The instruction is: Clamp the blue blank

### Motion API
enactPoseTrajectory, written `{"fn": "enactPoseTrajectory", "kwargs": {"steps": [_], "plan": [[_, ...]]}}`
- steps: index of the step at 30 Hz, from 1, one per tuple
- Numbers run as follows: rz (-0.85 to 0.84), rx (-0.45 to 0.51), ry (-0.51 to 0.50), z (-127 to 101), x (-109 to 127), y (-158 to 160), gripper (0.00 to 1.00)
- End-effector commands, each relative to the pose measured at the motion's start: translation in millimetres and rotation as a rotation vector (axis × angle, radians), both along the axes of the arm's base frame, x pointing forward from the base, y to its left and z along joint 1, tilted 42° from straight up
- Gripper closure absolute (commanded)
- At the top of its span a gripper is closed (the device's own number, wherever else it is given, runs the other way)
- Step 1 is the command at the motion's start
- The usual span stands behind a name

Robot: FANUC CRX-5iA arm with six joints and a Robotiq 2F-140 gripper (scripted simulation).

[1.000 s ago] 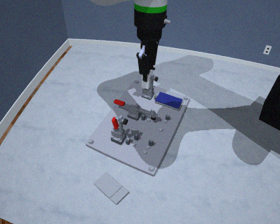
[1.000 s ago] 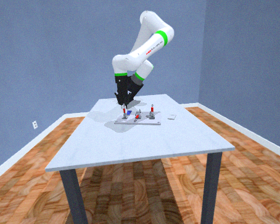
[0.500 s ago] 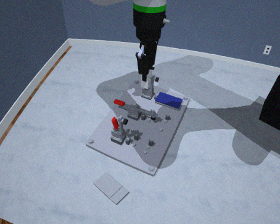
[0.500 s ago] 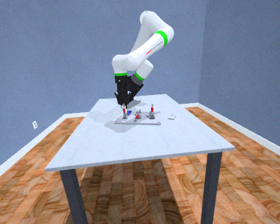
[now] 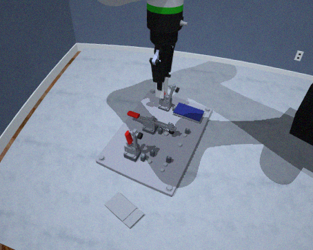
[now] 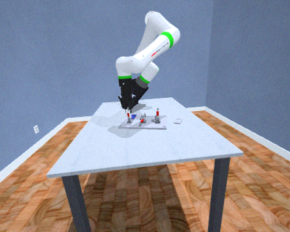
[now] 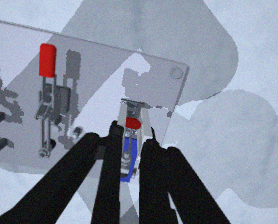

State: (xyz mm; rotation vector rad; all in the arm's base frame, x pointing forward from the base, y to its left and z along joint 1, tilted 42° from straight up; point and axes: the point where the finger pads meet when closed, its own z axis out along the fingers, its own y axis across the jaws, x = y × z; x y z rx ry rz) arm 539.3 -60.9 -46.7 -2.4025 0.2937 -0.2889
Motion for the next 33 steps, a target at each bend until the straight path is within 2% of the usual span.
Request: {"fn": "enactPoseTrajectory", "kwargs": {"steps": [1,33], "plan": [[-0.001,-0.001,-0.001,0,2,-1,1.0],[-0.001,-0.001,-0.001,-3,24,-2,1.0]]}}
